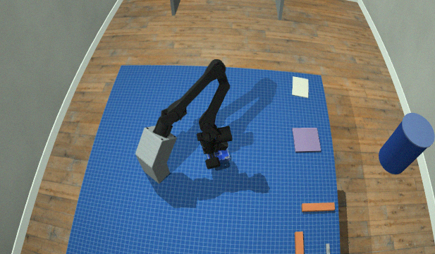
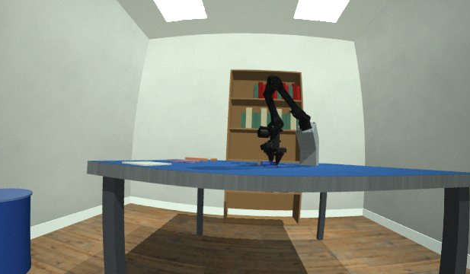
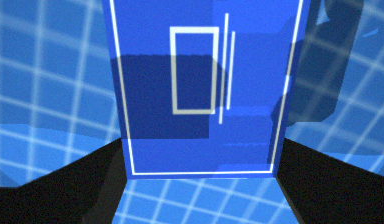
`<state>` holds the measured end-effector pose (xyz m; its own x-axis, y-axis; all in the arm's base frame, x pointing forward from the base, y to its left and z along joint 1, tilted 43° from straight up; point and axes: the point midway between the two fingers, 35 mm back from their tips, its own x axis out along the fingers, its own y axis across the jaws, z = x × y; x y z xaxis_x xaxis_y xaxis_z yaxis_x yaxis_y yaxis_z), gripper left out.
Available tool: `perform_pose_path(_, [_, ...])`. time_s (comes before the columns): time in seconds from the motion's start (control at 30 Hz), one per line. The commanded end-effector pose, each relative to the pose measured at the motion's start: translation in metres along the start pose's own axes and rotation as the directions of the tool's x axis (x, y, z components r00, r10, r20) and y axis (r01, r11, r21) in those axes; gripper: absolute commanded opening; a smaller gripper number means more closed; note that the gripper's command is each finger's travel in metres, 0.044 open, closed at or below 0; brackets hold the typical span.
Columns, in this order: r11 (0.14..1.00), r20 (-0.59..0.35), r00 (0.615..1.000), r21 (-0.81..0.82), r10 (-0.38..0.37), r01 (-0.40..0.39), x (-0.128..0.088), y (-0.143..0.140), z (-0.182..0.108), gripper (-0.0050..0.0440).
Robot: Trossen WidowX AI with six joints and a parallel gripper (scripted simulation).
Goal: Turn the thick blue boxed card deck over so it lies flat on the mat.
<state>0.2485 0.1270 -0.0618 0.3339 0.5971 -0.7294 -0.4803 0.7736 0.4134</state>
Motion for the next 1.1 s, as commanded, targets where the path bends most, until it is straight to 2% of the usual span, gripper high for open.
perform_pose_path(0.0, [1.000,-0.008,1.000,0.003,-0.005,0.005,0.0022,0.0000,-0.0013,0.0363])
perform_pose_path(0.83, [1.000,-0.009,1.000,0.002,-0.005,0.005,0.0022,0.0000,-0.0018,0.0363])
perform_pose_path(0.87, [1.000,-0.009,1.000,0.002,-0.005,0.005,0.0022,0.0000,-0.0018,0.0440])
perform_pose_path(1.07, [1.000,-0.002,1.000,0.000,-0.005,0.005,0.0009,0.0002,0.0003,0.0440])
